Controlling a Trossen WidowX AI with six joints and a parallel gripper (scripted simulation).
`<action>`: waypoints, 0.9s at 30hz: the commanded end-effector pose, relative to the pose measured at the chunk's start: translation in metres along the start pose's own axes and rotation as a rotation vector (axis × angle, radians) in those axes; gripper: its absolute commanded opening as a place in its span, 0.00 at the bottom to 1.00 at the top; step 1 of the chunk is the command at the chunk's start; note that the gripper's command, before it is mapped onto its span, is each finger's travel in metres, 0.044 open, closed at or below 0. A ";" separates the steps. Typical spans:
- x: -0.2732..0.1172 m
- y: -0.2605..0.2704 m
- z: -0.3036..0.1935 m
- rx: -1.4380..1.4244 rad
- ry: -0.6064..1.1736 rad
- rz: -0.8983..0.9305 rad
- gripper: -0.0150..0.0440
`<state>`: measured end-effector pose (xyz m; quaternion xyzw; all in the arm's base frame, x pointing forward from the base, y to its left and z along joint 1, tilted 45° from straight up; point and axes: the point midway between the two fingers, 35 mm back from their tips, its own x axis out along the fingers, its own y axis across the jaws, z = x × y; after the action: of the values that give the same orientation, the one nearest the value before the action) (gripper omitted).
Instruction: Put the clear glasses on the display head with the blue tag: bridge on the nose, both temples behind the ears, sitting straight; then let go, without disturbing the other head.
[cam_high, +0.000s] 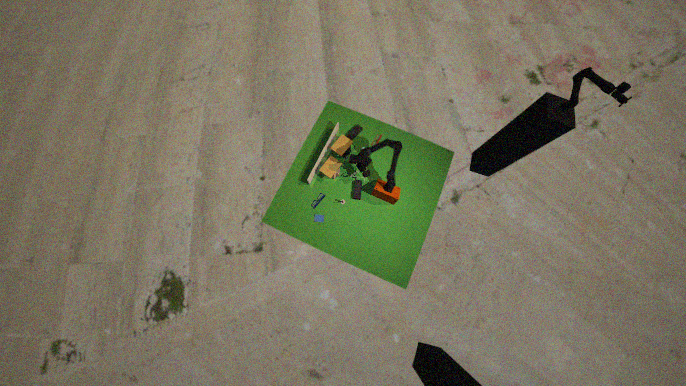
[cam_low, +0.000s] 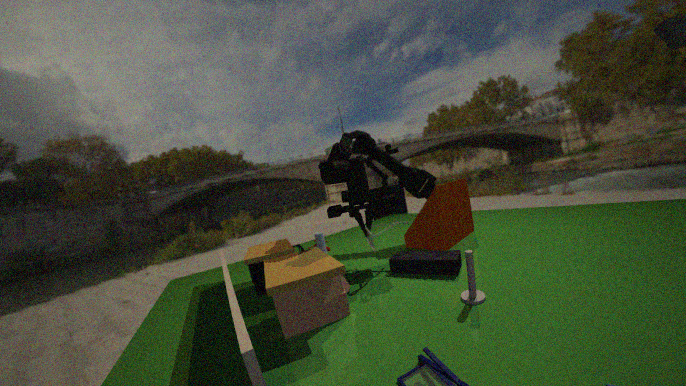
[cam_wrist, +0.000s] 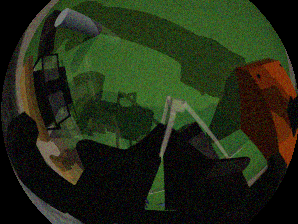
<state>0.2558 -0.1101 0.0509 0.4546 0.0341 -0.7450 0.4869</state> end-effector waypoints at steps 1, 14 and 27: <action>-0.024 0.000 0.000 0.006 0.001 -0.001 0.25; -0.037 0.003 -0.024 -0.054 0.006 -0.001 0.25; -0.044 -0.002 -0.087 -0.185 0.019 -0.004 0.25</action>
<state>0.3070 -0.0457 0.0398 0.4206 0.0934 -0.7369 0.5209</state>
